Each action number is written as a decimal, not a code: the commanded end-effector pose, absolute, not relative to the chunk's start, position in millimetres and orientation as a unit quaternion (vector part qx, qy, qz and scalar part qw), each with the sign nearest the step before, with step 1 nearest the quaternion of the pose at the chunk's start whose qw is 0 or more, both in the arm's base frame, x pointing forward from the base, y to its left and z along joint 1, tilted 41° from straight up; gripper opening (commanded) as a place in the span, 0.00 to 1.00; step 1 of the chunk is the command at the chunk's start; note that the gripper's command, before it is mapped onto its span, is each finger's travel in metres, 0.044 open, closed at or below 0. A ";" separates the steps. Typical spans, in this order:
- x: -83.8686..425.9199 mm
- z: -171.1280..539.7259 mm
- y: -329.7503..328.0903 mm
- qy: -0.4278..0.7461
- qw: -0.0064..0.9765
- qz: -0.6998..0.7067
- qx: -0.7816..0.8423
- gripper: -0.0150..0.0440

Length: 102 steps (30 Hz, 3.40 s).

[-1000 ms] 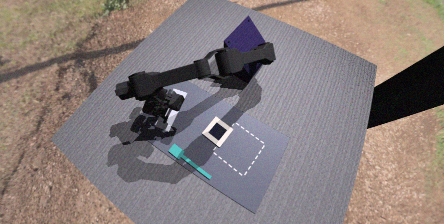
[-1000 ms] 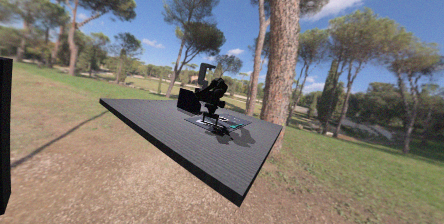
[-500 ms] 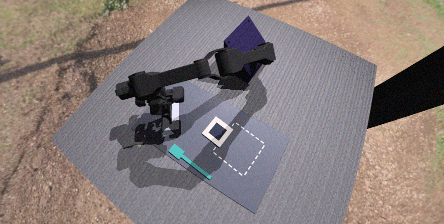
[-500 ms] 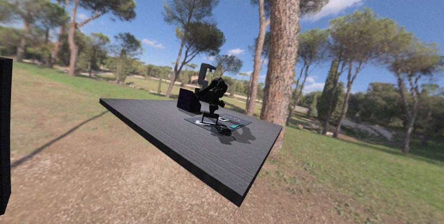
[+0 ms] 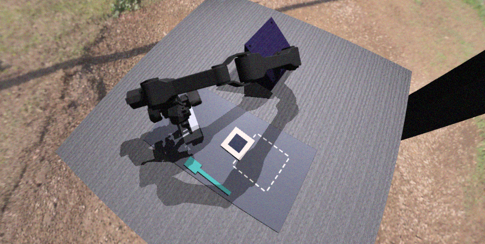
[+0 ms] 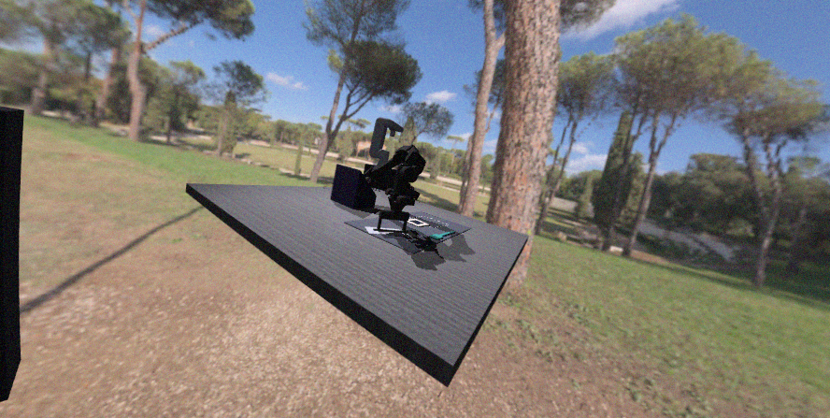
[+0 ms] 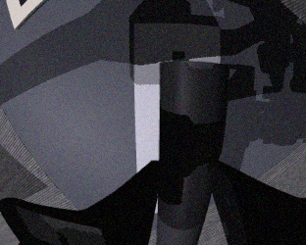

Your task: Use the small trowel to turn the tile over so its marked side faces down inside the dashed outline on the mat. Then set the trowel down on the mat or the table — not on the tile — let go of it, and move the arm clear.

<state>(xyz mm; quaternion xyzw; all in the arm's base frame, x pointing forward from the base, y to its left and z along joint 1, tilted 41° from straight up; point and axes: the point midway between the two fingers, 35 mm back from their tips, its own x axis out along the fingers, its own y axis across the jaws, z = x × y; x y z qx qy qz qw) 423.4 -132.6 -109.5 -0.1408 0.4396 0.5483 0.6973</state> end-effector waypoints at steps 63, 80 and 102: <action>422.0 -108.7 -137.2 0.440 0.698 0.548 -0.141 0.71; 421.9 -111.8 -134.5 0.441 0.698 0.547 -0.139 0.47; 422.0 -111.8 -134.4 0.390 0.682 0.585 -0.201 0.47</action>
